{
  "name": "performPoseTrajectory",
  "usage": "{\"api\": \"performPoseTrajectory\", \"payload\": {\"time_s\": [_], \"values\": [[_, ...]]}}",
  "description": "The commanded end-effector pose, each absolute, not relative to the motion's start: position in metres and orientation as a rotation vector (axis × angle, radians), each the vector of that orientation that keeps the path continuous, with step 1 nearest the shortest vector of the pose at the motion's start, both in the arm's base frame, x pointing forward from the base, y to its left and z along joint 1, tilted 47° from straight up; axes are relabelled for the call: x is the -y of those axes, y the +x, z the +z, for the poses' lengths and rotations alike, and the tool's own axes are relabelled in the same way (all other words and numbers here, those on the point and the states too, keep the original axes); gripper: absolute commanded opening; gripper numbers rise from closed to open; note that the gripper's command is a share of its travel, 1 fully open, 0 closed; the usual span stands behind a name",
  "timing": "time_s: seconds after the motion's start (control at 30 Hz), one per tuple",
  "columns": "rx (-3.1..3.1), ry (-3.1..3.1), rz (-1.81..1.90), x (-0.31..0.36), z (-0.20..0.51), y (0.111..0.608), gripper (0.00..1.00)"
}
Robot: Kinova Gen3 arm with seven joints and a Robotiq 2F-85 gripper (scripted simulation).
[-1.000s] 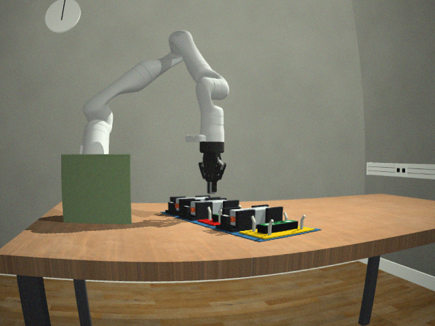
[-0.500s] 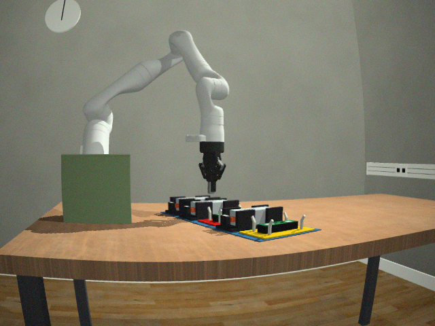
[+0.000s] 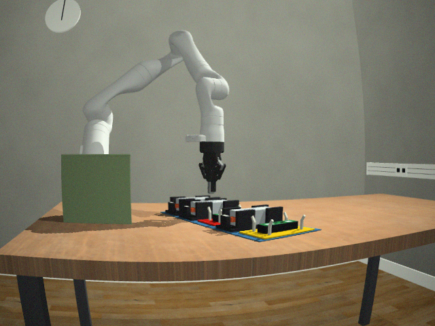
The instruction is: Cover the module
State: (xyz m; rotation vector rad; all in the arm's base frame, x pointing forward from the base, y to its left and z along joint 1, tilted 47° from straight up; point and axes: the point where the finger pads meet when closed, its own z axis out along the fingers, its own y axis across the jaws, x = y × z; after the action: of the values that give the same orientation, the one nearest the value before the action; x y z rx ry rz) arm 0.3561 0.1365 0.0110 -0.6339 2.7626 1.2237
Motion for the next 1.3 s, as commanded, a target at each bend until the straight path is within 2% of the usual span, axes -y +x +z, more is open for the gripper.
{"api": "performPoseTrajectory", "payload": {"time_s": [0.0, 0.03, 1.27], "values": [[-2.762, -0.633, 1.222, -0.1359, 0.0112, 0.3566, 0.0], [-2.762, -0.633, 1.222, -0.1359, 0.0112, 0.3566, 1.0], [-2.762, -0.633, 1.222, -0.1388, 0.0086, 0.3562, 1.0]]}}
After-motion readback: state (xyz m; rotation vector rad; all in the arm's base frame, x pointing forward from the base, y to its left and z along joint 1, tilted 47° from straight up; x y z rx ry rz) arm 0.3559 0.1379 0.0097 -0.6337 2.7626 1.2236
